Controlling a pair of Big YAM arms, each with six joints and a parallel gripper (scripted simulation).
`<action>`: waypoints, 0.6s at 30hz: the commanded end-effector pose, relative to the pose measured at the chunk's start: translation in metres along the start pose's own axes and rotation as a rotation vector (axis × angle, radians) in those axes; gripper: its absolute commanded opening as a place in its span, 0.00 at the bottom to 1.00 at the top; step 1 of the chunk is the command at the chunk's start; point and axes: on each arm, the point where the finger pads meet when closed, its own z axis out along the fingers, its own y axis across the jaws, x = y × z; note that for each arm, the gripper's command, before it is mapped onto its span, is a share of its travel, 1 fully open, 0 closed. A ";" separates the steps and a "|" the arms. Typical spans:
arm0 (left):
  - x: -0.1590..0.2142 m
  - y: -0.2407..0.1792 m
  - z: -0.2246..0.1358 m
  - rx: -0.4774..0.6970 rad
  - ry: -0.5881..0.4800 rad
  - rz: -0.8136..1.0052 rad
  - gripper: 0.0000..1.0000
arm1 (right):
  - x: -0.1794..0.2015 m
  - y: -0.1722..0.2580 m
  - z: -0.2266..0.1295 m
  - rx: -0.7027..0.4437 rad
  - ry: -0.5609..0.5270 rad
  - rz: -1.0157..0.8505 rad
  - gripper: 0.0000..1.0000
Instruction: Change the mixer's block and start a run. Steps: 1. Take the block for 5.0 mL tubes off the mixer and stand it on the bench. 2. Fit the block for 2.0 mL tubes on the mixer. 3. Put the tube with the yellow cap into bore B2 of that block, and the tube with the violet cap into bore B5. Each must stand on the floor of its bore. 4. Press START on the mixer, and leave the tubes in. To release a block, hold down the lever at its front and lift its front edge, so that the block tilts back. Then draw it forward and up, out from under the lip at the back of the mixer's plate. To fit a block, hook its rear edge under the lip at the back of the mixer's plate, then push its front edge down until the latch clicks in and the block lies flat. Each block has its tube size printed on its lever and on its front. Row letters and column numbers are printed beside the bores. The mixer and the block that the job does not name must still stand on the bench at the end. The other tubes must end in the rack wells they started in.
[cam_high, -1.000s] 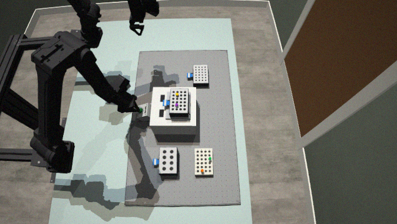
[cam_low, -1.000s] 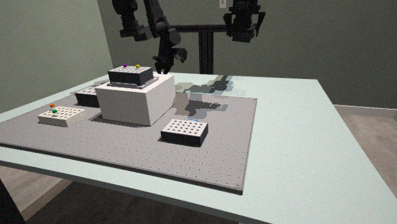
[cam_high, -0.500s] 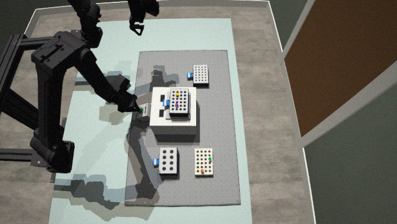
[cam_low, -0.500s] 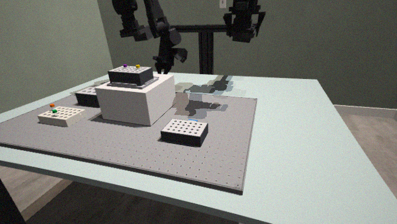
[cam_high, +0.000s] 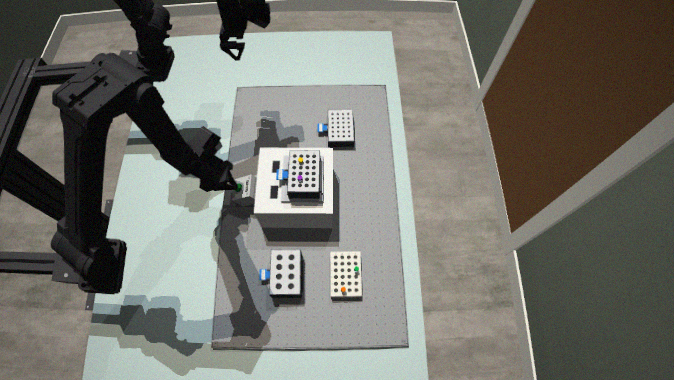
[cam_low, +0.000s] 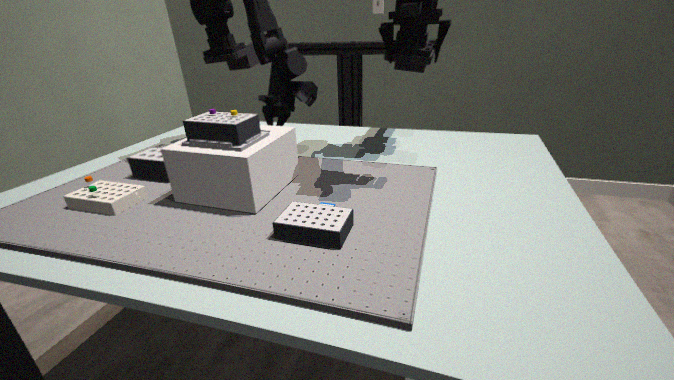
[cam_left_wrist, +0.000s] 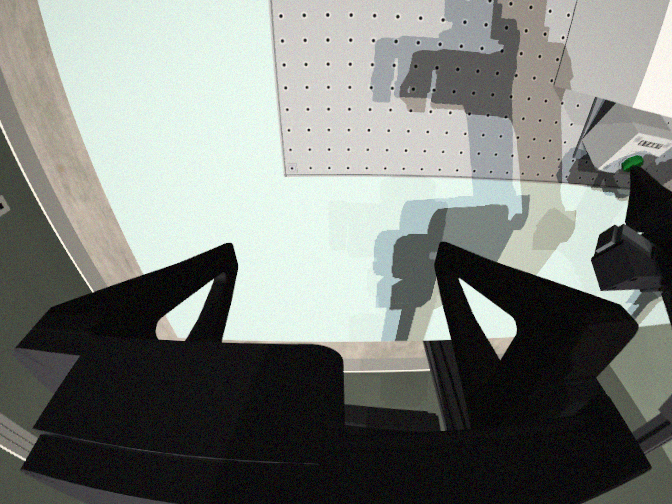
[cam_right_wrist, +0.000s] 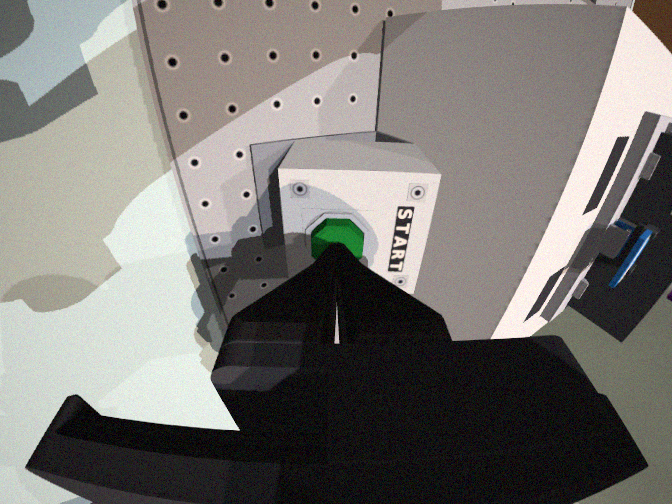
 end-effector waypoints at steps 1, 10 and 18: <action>-0.014 -0.001 -0.009 0.003 -0.039 0.000 1.00 | -0.011 -0.018 -0.003 0.029 -0.032 0.029 0.00; -0.014 -0.001 -0.009 0.003 -0.039 0.000 1.00 | -0.013 -0.017 -0.001 0.029 -0.033 0.030 0.00; -0.013 -0.002 -0.009 0.003 -0.038 0.000 1.00 | -0.013 -0.017 0.000 0.029 -0.033 0.030 0.00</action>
